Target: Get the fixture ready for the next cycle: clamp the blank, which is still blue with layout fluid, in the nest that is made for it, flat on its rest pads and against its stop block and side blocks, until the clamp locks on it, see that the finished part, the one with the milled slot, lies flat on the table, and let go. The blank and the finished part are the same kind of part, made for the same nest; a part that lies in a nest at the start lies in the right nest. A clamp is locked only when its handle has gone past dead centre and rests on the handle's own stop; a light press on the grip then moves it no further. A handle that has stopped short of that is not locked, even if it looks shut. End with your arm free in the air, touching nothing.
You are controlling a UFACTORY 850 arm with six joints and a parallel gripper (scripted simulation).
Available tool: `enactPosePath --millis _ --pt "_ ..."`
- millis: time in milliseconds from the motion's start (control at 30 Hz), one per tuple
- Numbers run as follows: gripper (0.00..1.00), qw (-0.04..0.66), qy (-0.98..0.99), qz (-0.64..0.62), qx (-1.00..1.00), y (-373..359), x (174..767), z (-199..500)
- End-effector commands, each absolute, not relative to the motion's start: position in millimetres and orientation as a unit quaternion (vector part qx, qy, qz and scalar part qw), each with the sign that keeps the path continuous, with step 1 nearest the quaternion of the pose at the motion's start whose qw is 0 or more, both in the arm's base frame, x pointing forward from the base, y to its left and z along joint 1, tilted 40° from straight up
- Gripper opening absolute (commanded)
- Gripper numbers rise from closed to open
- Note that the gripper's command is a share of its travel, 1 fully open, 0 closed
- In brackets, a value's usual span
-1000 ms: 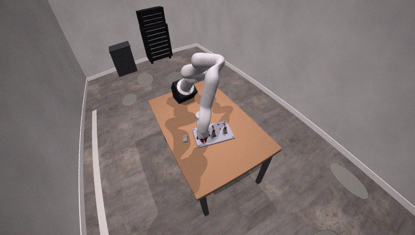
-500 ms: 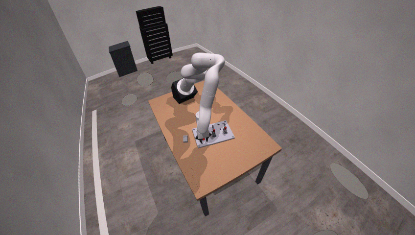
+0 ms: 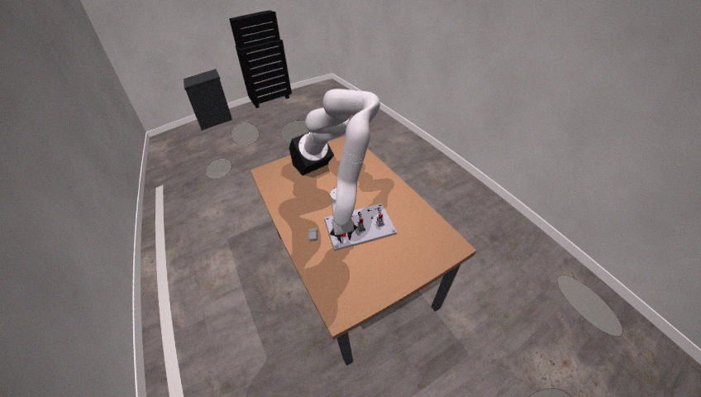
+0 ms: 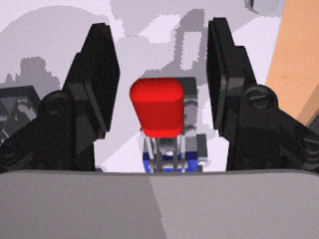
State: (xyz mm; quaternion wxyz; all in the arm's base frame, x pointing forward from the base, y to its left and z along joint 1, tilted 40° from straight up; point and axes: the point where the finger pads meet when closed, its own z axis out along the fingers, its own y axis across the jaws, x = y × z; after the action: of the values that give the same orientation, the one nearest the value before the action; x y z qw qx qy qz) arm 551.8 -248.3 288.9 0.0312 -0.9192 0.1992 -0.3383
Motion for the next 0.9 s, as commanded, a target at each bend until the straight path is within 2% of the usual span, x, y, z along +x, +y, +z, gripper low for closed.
enactPosePath --millis 0,500,867 --pt "0.47 0.031 0.199 -0.339 -0.919 -248 552 290" --pt "0.47 0.031 0.199 -0.339 -0.919 -245 521 327" --pt "0.47 0.031 0.199 -0.339 -0.919 -245 520 328"
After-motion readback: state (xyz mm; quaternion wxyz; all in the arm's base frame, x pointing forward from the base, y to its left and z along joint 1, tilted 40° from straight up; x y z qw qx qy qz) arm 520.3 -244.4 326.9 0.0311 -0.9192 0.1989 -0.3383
